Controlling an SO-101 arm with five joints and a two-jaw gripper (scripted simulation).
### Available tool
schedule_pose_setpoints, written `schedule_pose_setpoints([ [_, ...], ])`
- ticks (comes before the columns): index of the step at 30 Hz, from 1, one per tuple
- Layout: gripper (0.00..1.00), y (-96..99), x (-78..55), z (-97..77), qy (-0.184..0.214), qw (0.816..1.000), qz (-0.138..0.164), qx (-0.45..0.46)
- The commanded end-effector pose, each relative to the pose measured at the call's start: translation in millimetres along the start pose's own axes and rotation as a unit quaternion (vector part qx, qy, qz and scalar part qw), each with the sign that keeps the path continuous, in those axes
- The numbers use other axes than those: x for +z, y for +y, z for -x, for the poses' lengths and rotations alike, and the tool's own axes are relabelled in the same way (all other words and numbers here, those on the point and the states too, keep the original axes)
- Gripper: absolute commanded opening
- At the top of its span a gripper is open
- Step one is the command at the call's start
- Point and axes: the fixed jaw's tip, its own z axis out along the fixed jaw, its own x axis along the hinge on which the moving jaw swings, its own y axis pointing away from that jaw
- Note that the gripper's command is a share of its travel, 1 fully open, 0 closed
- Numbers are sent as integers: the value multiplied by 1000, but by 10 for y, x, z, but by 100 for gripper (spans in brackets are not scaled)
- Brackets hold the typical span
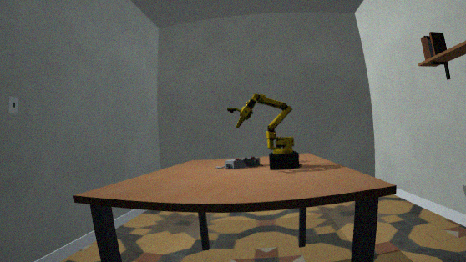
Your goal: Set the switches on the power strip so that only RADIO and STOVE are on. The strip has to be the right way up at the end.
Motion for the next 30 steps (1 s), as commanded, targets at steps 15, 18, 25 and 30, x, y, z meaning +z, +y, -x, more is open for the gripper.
schedule_pose_setpoints([
  [15, 0, -1205, 57, -124, -6, 948, -172, 267],
  [18, 0, -1335, 31, -182, -8, 936, -190, 297],
  [25, 0, -1478, -6, -258, -10, 920, -211, 330],
  [30, 0, -1542, -25, -297, -11, 912, -220, 345],
])
